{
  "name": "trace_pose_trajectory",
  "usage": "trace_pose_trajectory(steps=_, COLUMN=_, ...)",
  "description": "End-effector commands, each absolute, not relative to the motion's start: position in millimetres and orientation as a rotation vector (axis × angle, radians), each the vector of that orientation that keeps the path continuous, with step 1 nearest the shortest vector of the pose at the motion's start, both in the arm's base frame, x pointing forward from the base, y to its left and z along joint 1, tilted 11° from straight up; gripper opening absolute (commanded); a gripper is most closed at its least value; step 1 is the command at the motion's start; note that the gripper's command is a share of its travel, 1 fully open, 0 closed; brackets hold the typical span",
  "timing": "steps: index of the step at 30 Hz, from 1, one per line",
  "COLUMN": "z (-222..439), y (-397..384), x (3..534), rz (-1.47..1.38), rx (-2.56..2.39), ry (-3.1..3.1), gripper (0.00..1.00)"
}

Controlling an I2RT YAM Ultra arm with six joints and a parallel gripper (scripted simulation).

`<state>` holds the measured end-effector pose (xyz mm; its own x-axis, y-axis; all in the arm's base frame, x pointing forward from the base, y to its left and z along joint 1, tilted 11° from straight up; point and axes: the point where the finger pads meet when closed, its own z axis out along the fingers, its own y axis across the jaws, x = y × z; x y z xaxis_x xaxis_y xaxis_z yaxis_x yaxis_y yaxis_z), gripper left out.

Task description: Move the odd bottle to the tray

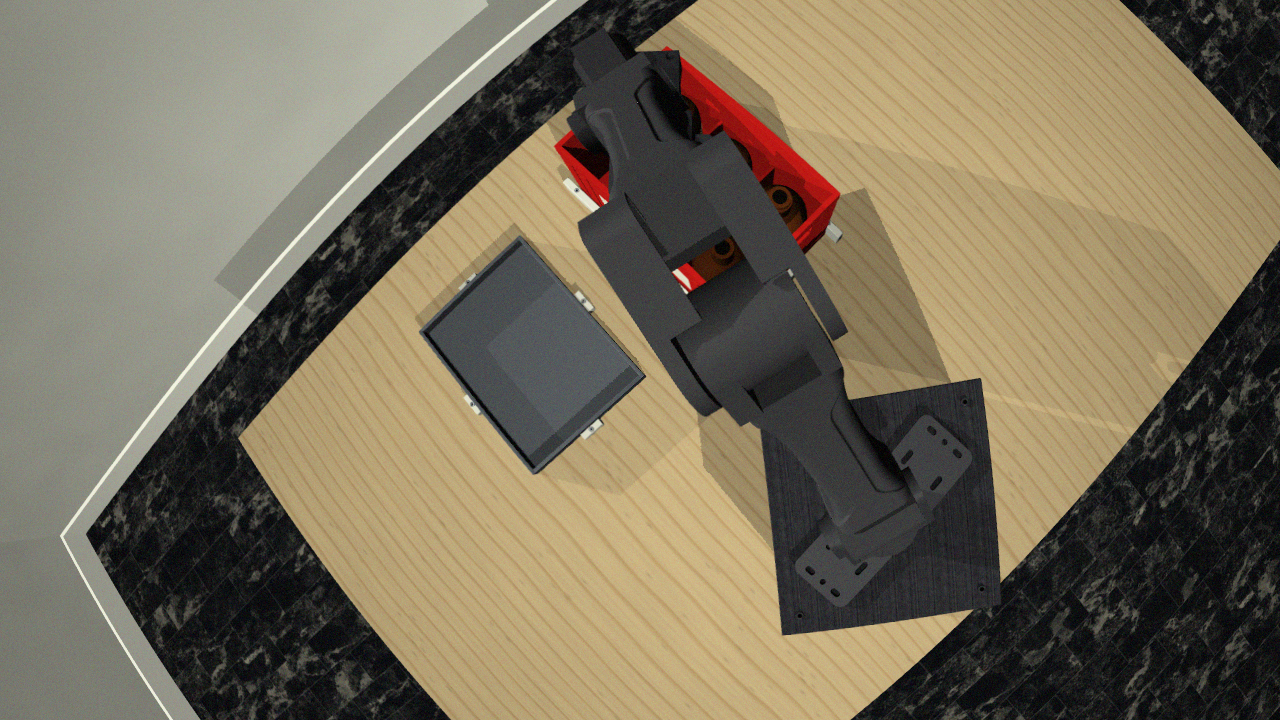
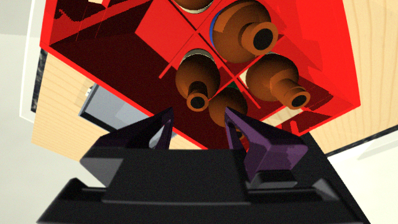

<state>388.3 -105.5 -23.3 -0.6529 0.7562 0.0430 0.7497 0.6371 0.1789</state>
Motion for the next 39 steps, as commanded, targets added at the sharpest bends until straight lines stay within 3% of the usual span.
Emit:
trace_pose_trajectory(steps=1, z=-7, y=-114, x=401, rz=0.266, rx=1.275, ry=2.764, gripper=0.61)
trace_pose_trajectory(steps=39, z=8, y=-119, x=399, rz=0.265, rx=1.272, ry=2.757, gripper=0.61)
